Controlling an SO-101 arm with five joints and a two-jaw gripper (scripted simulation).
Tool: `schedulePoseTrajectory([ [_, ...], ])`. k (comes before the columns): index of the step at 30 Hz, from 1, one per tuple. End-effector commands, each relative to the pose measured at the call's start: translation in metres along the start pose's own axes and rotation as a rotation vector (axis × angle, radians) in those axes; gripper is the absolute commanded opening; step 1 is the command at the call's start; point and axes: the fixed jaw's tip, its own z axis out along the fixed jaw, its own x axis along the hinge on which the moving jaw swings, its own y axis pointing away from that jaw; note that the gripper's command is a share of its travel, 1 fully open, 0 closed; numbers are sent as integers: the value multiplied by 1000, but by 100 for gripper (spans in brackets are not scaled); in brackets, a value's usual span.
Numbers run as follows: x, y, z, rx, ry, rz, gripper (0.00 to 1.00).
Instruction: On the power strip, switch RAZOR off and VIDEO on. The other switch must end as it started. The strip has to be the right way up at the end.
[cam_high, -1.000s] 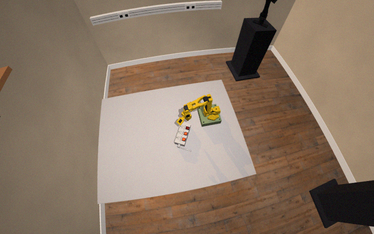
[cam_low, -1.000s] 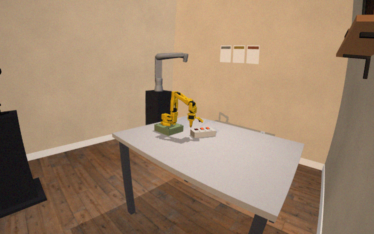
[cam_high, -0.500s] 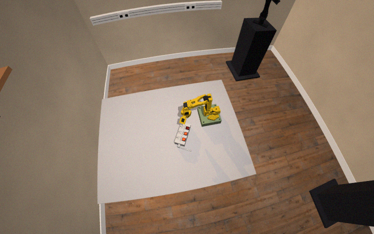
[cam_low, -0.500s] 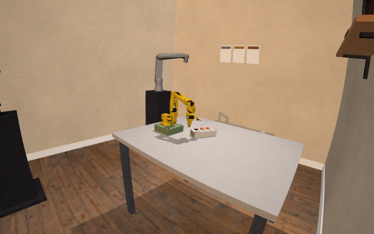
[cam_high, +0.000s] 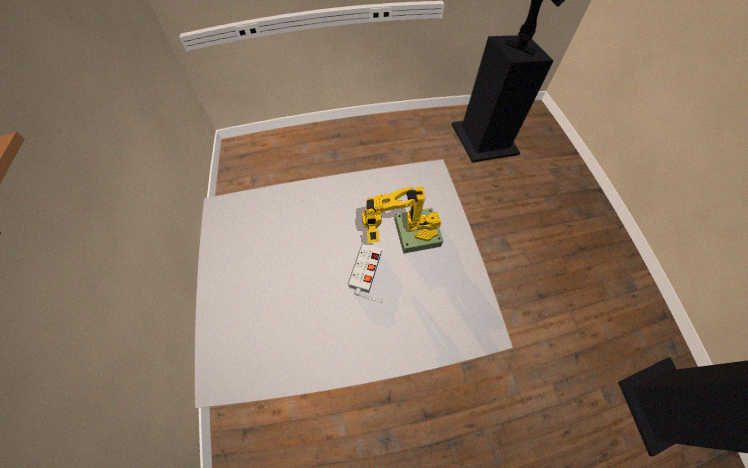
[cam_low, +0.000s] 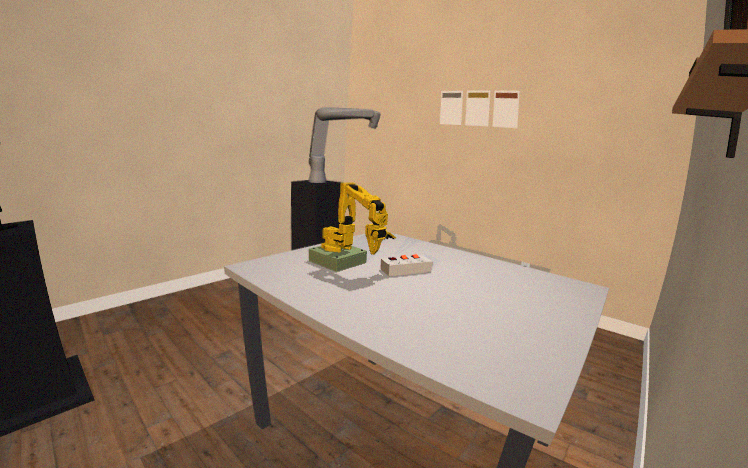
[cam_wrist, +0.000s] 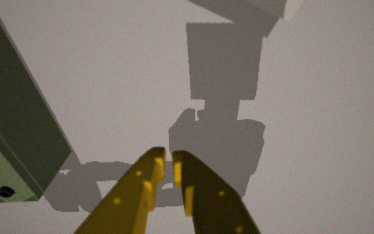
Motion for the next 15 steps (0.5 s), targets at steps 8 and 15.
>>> schedulePoseTrajectory([
  [8, 19, -1, -7, 17, 3, -379, 0],
  [15, 27, -1, -9, 16, 4, -551, 0],
])
